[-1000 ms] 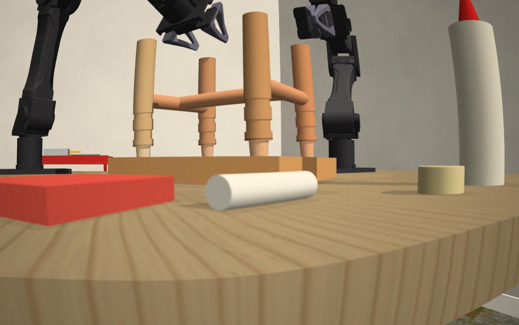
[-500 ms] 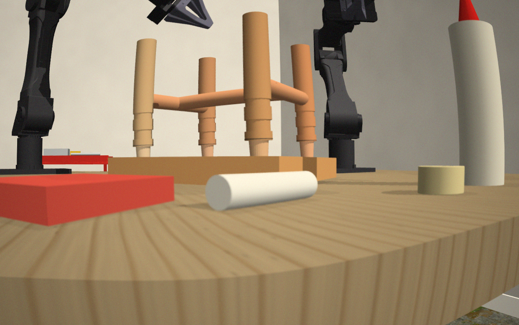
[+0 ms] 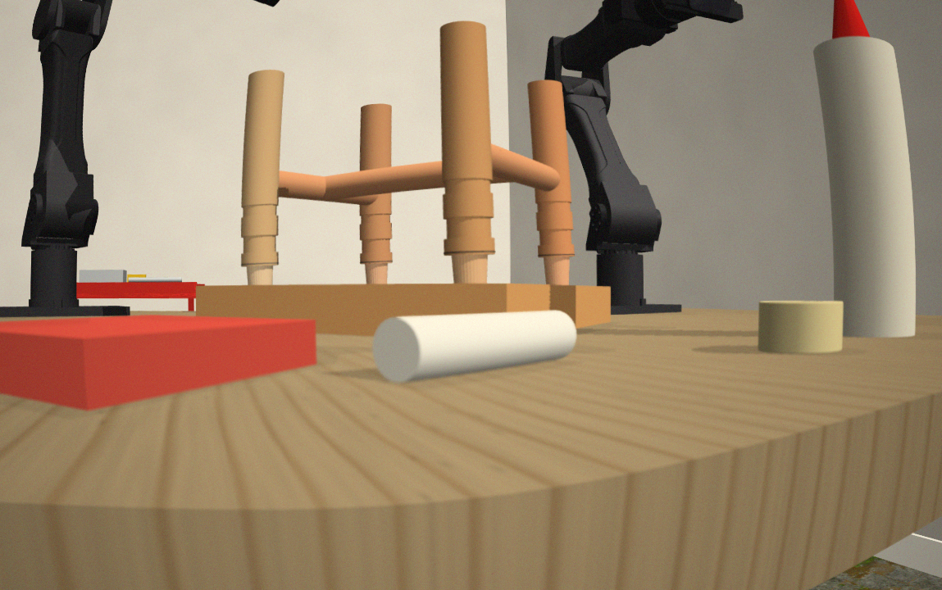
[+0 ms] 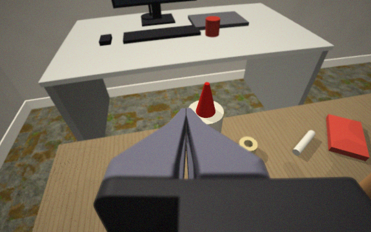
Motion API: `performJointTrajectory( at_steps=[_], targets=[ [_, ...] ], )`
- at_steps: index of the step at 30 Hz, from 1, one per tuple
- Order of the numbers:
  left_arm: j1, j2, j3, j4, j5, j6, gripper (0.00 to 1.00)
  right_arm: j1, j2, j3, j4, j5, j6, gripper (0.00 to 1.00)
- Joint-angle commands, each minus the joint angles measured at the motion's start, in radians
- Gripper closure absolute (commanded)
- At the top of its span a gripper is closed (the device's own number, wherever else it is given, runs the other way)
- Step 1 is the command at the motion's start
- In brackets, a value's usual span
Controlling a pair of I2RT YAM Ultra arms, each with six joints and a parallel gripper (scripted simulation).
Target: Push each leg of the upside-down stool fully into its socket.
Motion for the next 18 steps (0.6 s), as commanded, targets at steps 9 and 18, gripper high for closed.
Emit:
performJointTrajectory(
  at_steps=[9,18],
  targets=[
    [0.003,-0.013,0.035,0.003,-0.003,-0.001,1.00,-0.003,-0.018,0.033,0.019,0.007,0.010,1.00],
    [-0.087,0.064,0.122,-0.220,0.006,-0.009,1.00,0.097,0.049,0.118,-0.146,0.100,0.105,1.00]
  ],
)
